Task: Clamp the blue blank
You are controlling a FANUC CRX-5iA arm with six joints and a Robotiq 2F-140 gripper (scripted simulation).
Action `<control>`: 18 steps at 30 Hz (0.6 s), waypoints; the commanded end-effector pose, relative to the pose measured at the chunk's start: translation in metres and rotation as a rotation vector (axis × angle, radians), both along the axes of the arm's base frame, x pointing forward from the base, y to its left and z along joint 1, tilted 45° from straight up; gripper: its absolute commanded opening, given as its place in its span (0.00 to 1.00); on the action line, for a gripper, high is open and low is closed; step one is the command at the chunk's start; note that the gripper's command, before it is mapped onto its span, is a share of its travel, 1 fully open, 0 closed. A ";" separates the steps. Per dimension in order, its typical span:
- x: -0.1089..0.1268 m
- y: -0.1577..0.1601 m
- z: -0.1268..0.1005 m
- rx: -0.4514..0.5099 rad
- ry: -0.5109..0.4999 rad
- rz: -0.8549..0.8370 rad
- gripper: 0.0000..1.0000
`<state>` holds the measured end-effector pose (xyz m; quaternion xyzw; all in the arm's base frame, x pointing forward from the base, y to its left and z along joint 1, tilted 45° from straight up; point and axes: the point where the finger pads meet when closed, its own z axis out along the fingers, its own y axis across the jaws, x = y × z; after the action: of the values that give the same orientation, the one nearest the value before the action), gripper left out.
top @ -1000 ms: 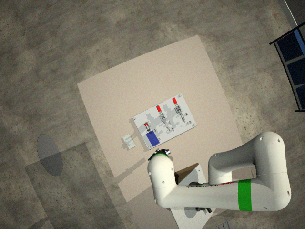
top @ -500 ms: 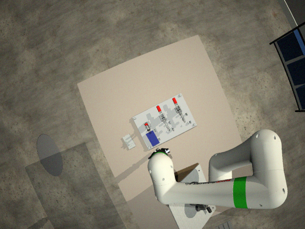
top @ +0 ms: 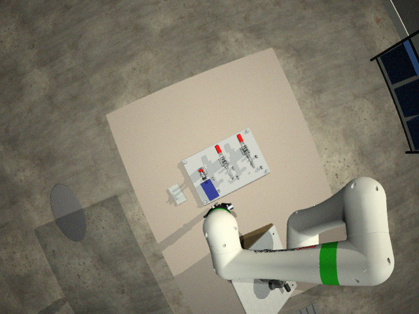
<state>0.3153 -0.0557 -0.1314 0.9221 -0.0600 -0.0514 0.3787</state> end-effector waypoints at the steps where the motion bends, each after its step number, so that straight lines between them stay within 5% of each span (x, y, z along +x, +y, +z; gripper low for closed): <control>1: 0.000 0.000 0.000 0.000 0.000 0.000 0.00; 18: 0.000 -0.003 -0.004 0.000 0.000 0.000 0.00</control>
<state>0.3148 -0.0588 -0.1349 0.9221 -0.0600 -0.0514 0.3787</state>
